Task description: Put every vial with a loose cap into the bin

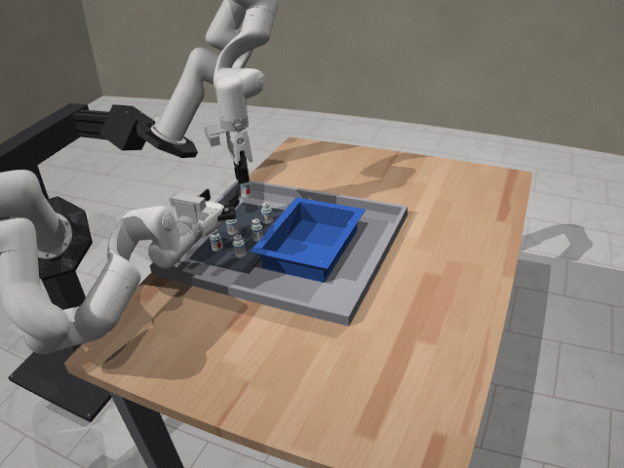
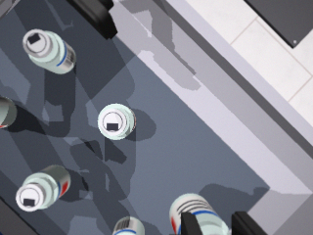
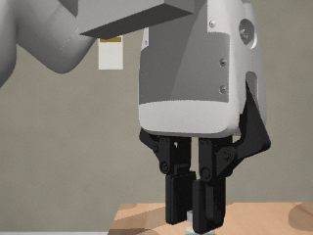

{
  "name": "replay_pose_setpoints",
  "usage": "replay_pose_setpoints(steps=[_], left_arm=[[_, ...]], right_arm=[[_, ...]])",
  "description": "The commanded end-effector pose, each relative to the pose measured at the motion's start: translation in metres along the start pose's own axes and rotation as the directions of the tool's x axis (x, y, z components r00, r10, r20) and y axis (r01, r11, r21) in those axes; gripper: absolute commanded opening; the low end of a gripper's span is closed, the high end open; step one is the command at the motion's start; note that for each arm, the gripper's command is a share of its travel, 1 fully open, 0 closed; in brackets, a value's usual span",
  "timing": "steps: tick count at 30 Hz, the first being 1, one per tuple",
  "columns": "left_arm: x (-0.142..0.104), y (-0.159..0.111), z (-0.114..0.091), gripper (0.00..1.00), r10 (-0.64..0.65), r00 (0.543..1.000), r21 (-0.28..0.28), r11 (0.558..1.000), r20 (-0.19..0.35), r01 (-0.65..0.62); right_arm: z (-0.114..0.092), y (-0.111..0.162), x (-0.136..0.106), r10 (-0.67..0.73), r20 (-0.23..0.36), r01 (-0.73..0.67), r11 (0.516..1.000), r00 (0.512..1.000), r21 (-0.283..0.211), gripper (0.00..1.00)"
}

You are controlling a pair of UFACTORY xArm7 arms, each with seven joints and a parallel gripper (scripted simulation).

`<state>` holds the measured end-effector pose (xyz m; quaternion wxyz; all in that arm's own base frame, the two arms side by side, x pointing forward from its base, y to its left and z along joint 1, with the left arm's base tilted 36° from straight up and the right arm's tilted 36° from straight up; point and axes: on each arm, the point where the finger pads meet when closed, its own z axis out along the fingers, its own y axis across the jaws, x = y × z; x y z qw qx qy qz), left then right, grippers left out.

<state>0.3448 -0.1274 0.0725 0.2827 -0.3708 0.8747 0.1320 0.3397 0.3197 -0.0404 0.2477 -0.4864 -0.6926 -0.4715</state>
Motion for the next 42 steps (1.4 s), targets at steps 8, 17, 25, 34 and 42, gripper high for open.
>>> replay_pose_setpoints(steps=[8,17,25,34,42], left_arm=[[0.0,-0.001,0.014,0.23,-0.001,1.0,0.004,1.0,-0.001,0.001],[0.0,-0.002,0.038,0.23,-0.001,1.0,0.004,1.0,-0.001,0.001],[0.0,-0.001,0.043,0.23,0.0,1.0,0.002,1.0,-0.001,0.0],[0.001,-0.003,0.06,0.23,0.0,1.0,0.002,1.0,-0.001,0.0],[0.001,-0.002,0.063,0.23,0.0,1.0,0.001,1.0,-0.002,0.0]], right_arm=[[0.0,0.0,0.002,-0.002,-0.004,0.002,1.0,1.0,0.001,1.0],[0.0,0.0,0.003,-0.002,-0.004,0.002,1.0,1.0,0.001,1.0],[0.0,0.0,0.003,-0.002,-0.004,0.002,1.0,1.0,0.001,1.0],[0.0,0.0,0.002,-0.002,-0.004,0.002,1.0,1.0,0.001,1.0],[0.0,0.0,0.002,-0.002,-0.004,0.002,1.0,1.0,0.001,1.0]])
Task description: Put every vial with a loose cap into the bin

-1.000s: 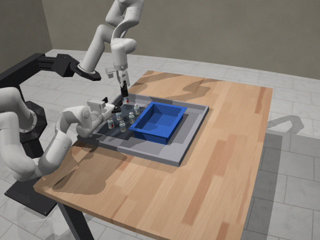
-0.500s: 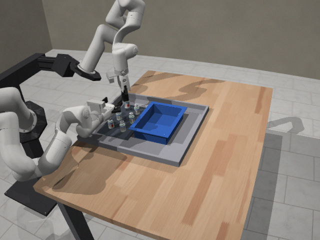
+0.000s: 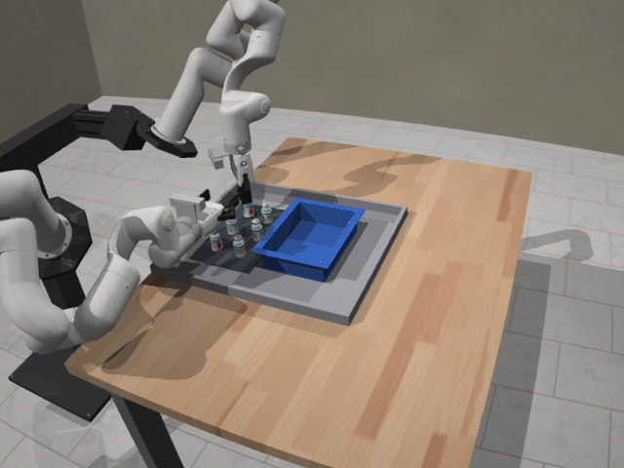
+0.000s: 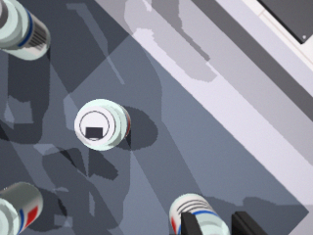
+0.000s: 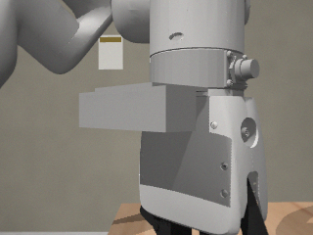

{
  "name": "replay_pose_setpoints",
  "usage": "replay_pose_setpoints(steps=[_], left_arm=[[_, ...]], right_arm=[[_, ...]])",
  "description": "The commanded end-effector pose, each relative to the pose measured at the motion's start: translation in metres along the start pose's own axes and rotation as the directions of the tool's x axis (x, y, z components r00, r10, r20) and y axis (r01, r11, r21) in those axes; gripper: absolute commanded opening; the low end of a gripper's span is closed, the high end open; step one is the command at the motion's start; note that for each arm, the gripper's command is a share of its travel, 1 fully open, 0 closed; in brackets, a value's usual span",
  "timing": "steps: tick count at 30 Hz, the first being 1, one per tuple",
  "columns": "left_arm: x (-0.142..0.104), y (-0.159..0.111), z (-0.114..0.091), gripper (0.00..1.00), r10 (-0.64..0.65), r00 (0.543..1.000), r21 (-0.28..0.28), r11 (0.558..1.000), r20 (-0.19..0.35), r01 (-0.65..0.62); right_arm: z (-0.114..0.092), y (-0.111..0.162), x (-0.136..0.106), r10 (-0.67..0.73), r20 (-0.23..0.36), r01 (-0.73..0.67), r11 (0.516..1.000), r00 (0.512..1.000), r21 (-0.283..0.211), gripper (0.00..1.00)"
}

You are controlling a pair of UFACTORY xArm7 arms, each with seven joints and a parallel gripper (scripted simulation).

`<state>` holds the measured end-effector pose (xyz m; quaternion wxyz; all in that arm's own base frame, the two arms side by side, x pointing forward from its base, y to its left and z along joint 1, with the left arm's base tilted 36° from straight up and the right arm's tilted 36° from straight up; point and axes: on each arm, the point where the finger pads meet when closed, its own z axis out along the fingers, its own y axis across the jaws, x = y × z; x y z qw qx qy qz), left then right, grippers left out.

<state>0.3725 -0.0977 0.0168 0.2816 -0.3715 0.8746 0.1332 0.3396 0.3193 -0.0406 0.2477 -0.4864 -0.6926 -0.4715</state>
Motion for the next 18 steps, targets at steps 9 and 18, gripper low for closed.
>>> replay_pose_setpoints(steps=[9,18], left_arm=[[0.0003,-0.0022,-0.0015,0.23,0.001,1.0,0.005,1.0,-0.001,-0.001],[0.0002,-0.0022,-0.0005,0.23,0.001,1.0,0.005,1.0,-0.001,-0.001]], right_arm=[[0.0005,-0.0002,0.0028,-0.003,-0.004,0.003,1.0,1.0,0.001,1.0],[0.0004,-0.0002,0.0028,-0.003,-0.004,0.003,1.0,1.0,0.001,1.0]])
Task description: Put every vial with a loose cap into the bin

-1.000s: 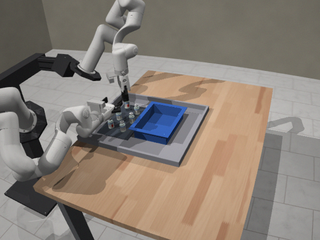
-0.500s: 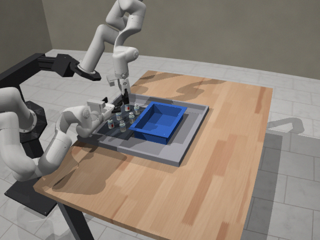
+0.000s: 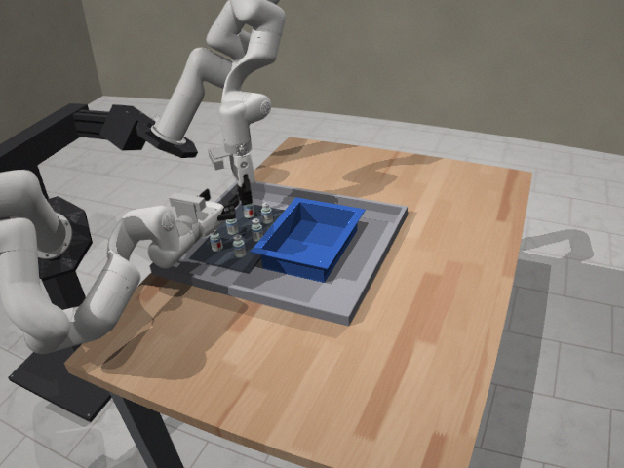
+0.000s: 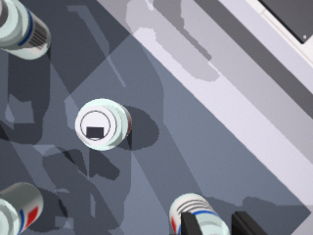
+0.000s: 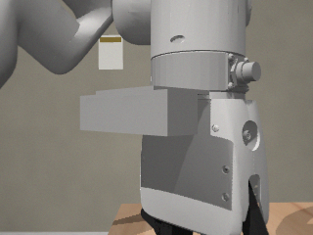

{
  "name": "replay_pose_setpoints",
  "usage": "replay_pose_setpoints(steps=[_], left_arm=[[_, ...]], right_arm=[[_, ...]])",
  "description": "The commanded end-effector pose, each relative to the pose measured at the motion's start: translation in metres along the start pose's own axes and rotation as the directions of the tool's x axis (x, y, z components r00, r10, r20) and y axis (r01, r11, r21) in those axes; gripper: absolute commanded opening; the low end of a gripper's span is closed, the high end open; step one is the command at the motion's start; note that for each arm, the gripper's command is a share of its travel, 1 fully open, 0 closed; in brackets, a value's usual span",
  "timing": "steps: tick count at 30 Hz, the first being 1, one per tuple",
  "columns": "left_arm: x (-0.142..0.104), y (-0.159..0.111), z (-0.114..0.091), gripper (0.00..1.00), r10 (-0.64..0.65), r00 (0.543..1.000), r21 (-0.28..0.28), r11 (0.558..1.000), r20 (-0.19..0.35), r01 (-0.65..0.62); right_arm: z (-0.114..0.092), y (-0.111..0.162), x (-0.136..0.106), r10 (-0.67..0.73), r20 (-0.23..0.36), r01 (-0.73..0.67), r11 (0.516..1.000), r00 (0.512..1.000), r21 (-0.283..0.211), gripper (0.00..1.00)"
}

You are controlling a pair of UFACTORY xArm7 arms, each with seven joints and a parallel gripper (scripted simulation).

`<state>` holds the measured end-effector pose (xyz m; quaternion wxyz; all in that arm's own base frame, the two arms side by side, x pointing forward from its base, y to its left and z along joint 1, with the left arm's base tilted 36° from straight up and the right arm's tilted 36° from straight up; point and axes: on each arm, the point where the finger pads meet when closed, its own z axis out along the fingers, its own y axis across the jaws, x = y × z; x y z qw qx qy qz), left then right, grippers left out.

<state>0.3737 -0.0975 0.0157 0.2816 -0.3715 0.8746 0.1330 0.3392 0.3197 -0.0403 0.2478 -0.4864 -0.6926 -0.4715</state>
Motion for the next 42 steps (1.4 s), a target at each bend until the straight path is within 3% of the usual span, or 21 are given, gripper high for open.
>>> replay_pose_setpoints(steps=[1,15,16,42], left_arm=[[0.0004,-0.0014,-0.0019,0.23,0.001,1.0,0.004,1.0,-0.001,-0.001],[0.0004,-0.0011,-0.0002,0.23,0.001,1.0,0.004,1.0,-0.001,-0.001],[0.0004,-0.0012,-0.0006,0.5,0.001,1.0,0.004,1.0,-0.001,-0.001],[0.0004,-0.0012,-0.0006,0.5,0.001,1.0,0.004,1.0,-0.001,-0.001]], right_arm=[[0.0001,0.0001,0.0022,-0.002,-0.004,0.002,1.0,1.0,0.001,1.0],[-0.0004,0.0007,0.0018,-0.002,-0.004,0.002,1.0,1.0,0.001,1.0],[-0.0003,0.0005,0.0019,-0.002,-0.004,0.002,1.0,1.0,0.001,1.0],[-0.0003,0.0005,0.0019,-0.002,-0.004,0.002,1.0,1.0,0.001,1.0]])
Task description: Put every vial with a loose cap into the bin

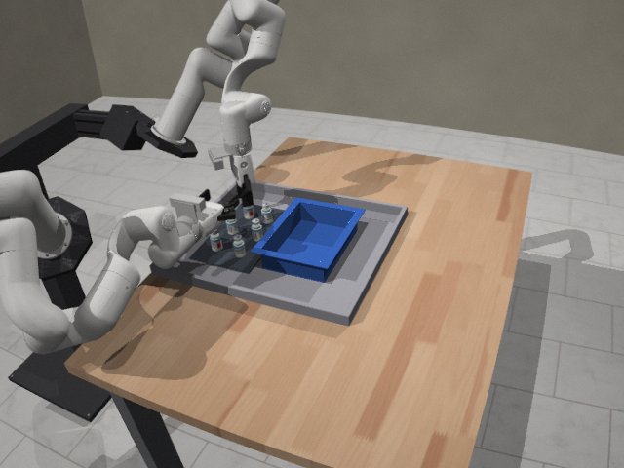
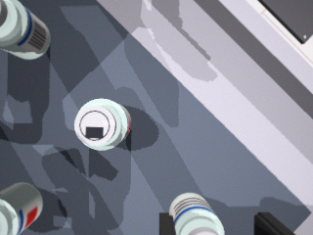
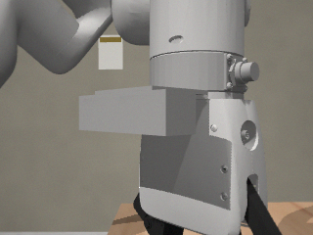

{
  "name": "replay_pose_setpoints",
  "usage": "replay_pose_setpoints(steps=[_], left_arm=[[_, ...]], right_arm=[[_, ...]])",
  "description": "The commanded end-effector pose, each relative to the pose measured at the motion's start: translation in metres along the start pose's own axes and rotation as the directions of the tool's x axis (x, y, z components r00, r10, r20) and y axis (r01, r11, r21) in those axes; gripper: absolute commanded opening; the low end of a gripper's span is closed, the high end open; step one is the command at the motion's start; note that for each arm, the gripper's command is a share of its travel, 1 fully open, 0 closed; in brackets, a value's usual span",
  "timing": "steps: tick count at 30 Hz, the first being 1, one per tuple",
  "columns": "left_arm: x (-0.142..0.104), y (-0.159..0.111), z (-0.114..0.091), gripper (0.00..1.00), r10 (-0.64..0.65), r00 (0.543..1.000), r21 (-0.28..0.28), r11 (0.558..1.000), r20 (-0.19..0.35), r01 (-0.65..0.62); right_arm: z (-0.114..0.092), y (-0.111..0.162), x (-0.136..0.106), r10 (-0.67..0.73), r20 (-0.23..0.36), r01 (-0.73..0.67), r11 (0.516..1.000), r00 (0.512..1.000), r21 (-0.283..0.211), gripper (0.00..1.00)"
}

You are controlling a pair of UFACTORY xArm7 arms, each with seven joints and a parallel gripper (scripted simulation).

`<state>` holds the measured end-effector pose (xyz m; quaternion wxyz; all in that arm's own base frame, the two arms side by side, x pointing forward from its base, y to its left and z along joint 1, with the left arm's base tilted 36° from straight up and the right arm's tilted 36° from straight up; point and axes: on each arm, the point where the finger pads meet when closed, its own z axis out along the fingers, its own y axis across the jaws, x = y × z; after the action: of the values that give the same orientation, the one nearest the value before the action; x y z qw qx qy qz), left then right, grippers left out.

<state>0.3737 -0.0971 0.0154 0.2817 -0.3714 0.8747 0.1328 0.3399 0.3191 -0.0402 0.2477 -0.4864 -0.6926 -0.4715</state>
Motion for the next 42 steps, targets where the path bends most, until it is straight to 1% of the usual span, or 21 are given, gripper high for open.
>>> replay_pose_setpoints(steps=[1,7,22,24,25,39,41,42], left_arm=[[0.0,-0.001,-0.001,0.5,0.001,1.0,0.004,1.0,0.0,-0.001],[0.0,-0.001,-0.001,0.5,0.001,1.0,0.004,1.0,0.0,-0.001],[0.0,-0.001,-0.051,0.5,0.001,1.0,0.004,1.0,0.0,-0.001],[0.0,-0.001,-0.051,0.5,0.001,1.0,0.004,1.0,0.0,-0.001],[0.001,-0.002,-0.039,0.5,0.001,1.0,0.005,1.0,-0.001,-0.001],[0.001,-0.001,-0.051,0.5,0.001,1.0,0.005,1.0,-0.001,-0.001],[0.001,-0.001,-0.051,0.5,0.001,1.0,0.005,1.0,-0.001,-0.001],[-0.002,-0.003,-0.047,0.5,0.033,0.999,0.006,0.999,0.0,-0.033]], right_arm=[[0.0,0.0,0.002,-0.002,-0.004,0.002,1.0,1.0,0.001,1.0],[0.0,0.0,0.002,-0.002,-0.004,0.002,1.0,1.0,0.001,1.0],[0.001,0.0,0.003,-0.002,-0.004,0.002,1.0,1.0,0.001,1.0],[0.001,0.0,0.003,-0.002,-0.004,0.002,1.0,1.0,0.001,1.0],[0.001,0.0,0.003,-0.002,-0.004,0.002,1.0,1.0,0.001,1.0],[0.0,-0.001,0.002,-0.002,-0.004,0.002,1.0,1.0,0.001,1.0],[0.0,-0.001,0.002,-0.002,-0.004,0.002,1.0,1.0,0.001,1.0],[0.0,-0.001,0.002,-0.002,-0.004,0.002,1.0,1.0,0.001,1.0]])
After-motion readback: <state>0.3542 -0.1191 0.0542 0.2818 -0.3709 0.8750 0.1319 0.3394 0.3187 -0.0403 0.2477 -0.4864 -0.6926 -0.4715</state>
